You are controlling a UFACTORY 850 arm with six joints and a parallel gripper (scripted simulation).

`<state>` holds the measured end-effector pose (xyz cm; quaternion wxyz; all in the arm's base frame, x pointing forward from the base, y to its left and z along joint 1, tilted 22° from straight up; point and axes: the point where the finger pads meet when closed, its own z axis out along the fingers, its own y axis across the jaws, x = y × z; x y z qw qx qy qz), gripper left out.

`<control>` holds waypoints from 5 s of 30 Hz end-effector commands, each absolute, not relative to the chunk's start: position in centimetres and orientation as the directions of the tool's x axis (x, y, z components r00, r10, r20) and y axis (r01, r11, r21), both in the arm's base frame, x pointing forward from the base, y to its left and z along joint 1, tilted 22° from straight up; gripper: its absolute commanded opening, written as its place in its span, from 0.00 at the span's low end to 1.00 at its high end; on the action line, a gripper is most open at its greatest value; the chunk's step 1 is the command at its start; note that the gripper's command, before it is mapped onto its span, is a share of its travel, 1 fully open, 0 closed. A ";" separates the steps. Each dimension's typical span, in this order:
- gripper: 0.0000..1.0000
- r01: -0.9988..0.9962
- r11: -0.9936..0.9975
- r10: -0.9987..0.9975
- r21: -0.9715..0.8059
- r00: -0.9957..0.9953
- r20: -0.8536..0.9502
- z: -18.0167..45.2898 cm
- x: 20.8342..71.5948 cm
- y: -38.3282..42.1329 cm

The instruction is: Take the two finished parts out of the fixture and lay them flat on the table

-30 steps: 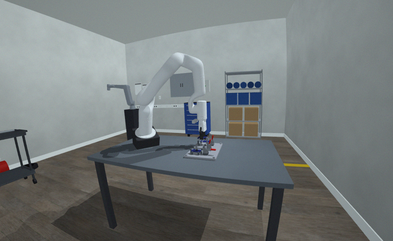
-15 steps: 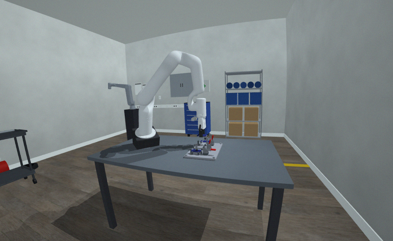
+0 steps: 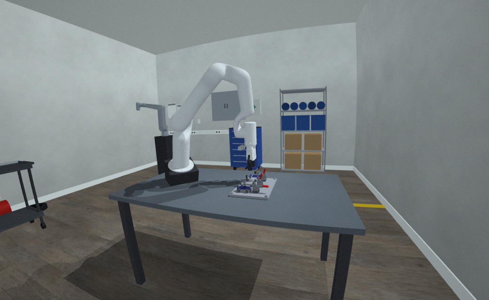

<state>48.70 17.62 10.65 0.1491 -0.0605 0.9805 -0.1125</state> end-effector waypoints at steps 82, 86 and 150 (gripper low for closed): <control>0.00 -0.085 0.968 -0.152 -0.238 -0.948 -0.280 8.3 47.9 27.4; 0.00 -0.085 0.968 -0.152 -0.238 -0.948 -0.280 8.1 47.8 28.2; 0.00 -0.085 0.968 -0.152 -0.238 -0.948 -0.280 7.9 48.3 29.9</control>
